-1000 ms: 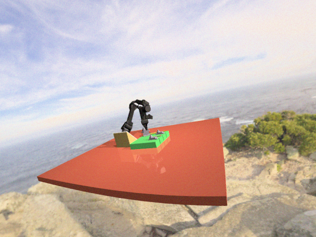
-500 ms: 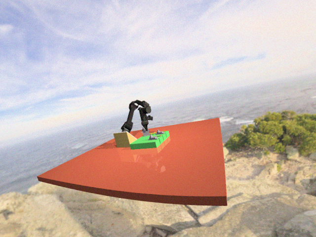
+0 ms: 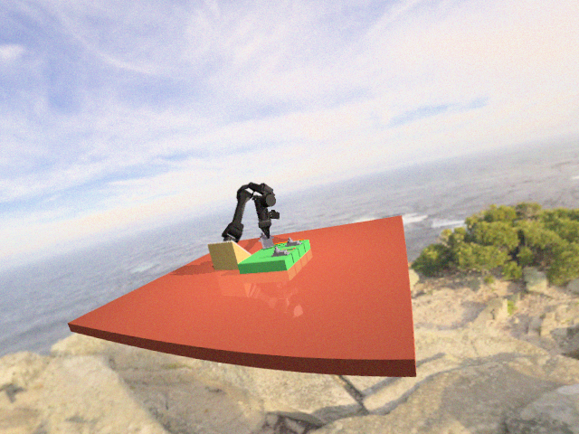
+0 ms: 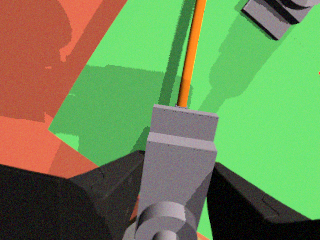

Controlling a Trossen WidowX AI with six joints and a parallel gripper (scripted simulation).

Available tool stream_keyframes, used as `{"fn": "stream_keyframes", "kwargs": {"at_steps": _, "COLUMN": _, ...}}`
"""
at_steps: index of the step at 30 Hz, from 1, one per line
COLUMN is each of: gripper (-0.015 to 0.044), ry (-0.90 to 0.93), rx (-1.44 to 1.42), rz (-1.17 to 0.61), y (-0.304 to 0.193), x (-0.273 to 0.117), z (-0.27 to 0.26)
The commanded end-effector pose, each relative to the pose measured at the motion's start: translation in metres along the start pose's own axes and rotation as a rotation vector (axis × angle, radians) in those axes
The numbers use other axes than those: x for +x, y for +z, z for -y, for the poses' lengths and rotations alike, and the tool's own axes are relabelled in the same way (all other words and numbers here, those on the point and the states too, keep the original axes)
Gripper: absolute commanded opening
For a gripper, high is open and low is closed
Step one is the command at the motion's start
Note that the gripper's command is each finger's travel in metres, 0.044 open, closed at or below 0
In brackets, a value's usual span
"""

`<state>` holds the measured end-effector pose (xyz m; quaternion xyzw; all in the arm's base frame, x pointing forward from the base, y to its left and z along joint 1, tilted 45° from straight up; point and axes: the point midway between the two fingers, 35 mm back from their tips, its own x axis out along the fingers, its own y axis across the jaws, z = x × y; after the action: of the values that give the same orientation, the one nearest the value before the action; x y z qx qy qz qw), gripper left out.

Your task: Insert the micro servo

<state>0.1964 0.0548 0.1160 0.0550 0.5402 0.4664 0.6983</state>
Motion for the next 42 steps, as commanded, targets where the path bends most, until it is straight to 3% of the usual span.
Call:
{"fn": "stream_keyframes", "kwargs": {"at_steps": 1, "gripper": 0.0000, "ry": -0.008, "rx": -0.005, "rz": 0.001, "y": 0.001, "x": -0.015, "z": 0.000}}
{"fn": "stream_keyframes", "kwargs": {"at_steps": 22, "gripper": 0.0000, "ry": -0.008, "rx": -0.006, "rz": 0.002, "y": 0.029, "x": -0.022, "z": 0.009}}
{"fn": "stream_keyframes", "kwargs": {"at_steps": 42, "gripper": 0.0000, "ry": -0.011, "rx": -0.007, "rz": 0.001, "y": -0.009, "x": -0.023, "z": 0.079}}
